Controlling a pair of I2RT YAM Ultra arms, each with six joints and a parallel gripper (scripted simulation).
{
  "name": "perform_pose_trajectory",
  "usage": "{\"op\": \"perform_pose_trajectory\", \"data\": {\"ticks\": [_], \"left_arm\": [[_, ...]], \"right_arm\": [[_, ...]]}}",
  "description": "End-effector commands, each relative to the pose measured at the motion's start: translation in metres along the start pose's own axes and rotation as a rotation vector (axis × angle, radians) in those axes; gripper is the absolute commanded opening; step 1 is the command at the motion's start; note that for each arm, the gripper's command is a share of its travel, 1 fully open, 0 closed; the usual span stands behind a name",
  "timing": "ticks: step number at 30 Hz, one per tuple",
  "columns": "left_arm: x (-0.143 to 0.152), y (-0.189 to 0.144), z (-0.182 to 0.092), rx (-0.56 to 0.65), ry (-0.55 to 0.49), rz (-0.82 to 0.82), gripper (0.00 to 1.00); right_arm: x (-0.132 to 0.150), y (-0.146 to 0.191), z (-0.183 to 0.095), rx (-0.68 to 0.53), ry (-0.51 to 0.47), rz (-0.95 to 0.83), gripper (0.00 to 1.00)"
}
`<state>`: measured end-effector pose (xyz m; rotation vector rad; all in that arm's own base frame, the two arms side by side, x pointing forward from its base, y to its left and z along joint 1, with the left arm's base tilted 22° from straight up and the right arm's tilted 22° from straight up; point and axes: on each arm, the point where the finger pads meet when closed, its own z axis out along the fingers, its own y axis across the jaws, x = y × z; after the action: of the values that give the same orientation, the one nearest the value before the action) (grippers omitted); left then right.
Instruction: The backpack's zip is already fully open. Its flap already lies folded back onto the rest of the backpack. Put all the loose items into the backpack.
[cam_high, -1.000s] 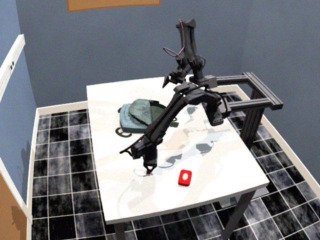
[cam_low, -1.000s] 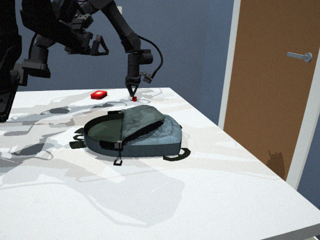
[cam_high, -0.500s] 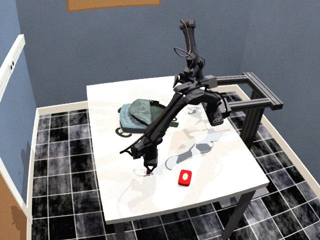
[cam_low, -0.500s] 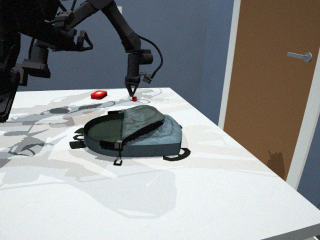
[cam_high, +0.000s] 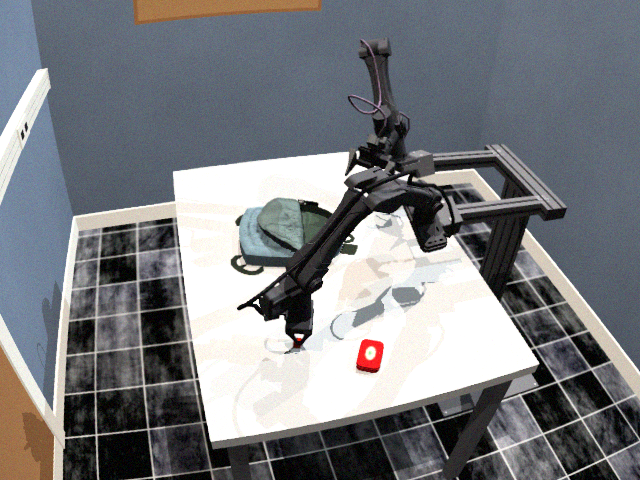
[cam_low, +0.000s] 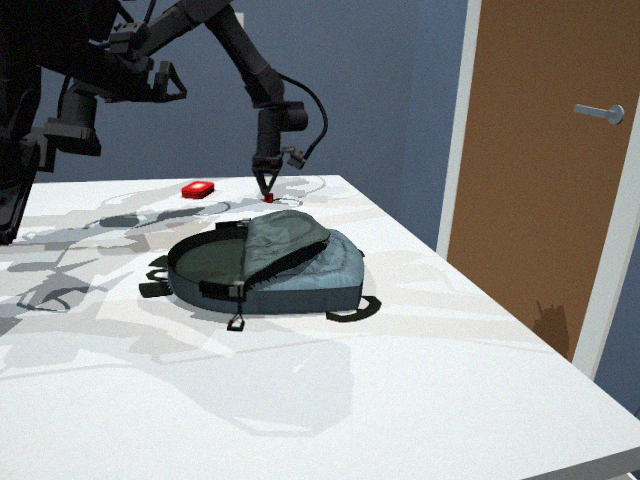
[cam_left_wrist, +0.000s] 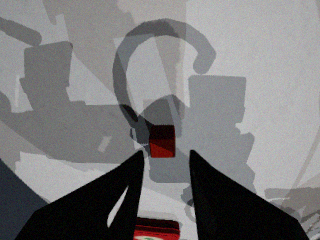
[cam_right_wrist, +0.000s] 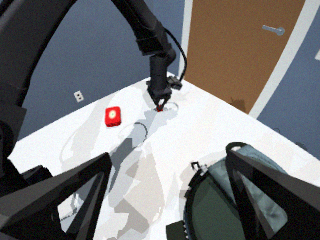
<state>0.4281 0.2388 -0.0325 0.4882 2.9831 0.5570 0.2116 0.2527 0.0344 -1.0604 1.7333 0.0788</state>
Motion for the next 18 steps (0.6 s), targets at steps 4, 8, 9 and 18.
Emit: {"op": "perform_pose_trajectory", "data": {"ticks": [4, 8, 9, 18], "left_arm": [[-0.022, 0.013, 0.0, -0.036, -0.043, 0.007, 0.33], [-0.022, 0.013, 0.006, -0.034, -0.044, 0.007, 0.29], [-0.022, 0.013, 0.007, -0.034, -0.045, 0.007, 0.3], [-0.021, 0.013, 0.006, -0.037, -0.05, 0.001, 0.25]], "right_arm": [[-0.008, 0.003, -0.002, -0.003, -0.029, 0.006, 1.0], [-0.008, 0.003, -0.002, -0.003, -0.029, 0.006, 1.0], [-0.008, 0.003, -0.002, -0.003, -0.029, 0.006, 1.0], [-0.008, 0.003, -0.002, -0.003, -0.029, 0.006, 1.0]]}}
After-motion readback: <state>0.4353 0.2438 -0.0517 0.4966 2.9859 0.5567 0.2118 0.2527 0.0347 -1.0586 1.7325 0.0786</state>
